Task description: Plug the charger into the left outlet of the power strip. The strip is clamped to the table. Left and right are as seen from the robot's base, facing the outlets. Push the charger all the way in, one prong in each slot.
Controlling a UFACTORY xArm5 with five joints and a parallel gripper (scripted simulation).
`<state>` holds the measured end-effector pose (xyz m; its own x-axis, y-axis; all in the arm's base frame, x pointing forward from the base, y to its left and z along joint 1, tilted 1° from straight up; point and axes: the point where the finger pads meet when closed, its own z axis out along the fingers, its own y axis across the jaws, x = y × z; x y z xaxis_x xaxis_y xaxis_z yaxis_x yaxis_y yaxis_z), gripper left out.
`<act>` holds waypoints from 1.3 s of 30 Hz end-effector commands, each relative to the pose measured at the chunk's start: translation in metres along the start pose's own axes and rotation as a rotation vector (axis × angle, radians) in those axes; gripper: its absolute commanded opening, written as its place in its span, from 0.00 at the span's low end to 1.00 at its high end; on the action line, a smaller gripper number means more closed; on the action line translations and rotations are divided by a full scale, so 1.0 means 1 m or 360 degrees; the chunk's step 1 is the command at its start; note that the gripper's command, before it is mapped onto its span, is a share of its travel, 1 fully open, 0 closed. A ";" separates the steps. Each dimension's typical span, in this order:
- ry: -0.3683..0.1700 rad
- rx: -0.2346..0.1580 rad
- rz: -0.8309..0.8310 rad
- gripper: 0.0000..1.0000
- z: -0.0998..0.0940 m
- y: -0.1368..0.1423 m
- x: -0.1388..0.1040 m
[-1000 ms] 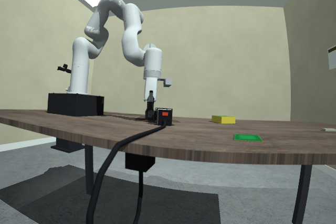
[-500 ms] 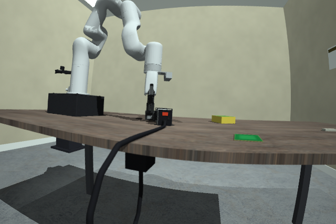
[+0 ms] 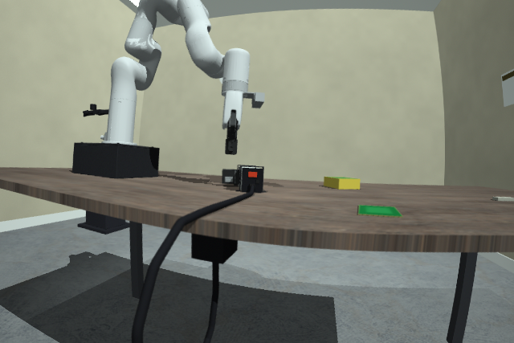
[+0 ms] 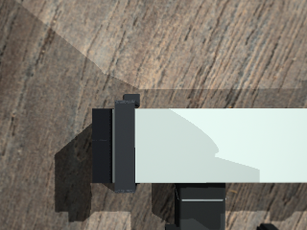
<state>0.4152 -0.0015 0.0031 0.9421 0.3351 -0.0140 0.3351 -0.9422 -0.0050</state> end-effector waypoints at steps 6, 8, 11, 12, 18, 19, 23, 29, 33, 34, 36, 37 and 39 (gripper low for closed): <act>0.0001 0.0000 0.0000 0.44 -0.025 0.000 0.000; 0.0001 0.0000 0.0000 0.44 -0.030 0.000 0.000; 0.0001 0.0000 0.0000 0.44 -0.035 0.000 0.000; 0.0001 0.0000 0.0000 0.44 -0.036 0.000 0.000; 0.0001 0.0000 0.0000 0.44 -0.040 0.000 0.000; 0.0001 0.0000 0.0000 0.44 -0.040 0.000 0.000; 0.0001 0.0000 0.0000 0.44 -0.041 0.000 0.000; 0.0001 0.0000 0.0000 0.44 -0.041 0.000 0.000; 0.0001 0.0000 0.0000 0.44 -0.041 0.000 0.000; 0.0001 0.0000 0.0000 0.44 -0.041 0.000 0.000; 0.0001 0.0000 0.0000 0.44 -0.041 0.000 0.000; 0.0001 0.0000 0.0000 0.44 -0.041 0.000 0.000; 0.0001 0.0000 0.0000 0.44 -0.041 0.000 0.000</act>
<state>0.4146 -0.0015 0.0425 0.9420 0.3351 -0.0168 0.3351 -0.9422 -0.0060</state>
